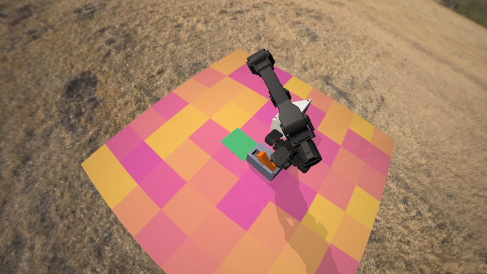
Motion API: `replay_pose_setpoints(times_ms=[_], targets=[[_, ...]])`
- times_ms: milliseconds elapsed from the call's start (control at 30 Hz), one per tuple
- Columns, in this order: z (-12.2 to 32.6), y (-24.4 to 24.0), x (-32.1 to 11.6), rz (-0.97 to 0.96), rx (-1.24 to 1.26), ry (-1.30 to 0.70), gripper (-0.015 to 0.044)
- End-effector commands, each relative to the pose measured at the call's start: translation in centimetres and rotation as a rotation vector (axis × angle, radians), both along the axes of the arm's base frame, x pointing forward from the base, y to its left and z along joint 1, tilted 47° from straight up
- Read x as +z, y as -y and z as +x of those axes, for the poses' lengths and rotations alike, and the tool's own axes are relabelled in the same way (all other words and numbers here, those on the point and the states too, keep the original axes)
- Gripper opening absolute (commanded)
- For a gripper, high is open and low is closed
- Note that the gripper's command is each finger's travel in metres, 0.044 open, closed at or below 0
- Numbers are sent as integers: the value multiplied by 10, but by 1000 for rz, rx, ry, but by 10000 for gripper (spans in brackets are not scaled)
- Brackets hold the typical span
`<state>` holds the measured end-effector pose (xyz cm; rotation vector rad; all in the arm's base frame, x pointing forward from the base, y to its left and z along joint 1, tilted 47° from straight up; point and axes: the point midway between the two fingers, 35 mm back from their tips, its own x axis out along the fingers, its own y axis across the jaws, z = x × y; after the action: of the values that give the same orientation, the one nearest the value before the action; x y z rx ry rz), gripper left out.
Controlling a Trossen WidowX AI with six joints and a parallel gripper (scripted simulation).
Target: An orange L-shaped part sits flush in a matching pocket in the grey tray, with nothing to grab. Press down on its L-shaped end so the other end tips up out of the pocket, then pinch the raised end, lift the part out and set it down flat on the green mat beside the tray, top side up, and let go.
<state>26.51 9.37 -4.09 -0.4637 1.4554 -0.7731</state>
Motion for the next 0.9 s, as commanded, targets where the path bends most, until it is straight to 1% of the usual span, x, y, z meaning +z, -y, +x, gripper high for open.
replay_pose_setpoints(times_ms=[0,67,133,200,700,767,867], targets=[[0,0,0,1,3,0,180],[0,0,0,1,3,0,180],[1,1,1,4,34,-32,233],[1,5,5,9,105,-105,280],[-4,50,52,87,998,-1038,280],[-6,54,56,96,1076,-1121,280],[-6,54,56,97,1086,-1131,280]])
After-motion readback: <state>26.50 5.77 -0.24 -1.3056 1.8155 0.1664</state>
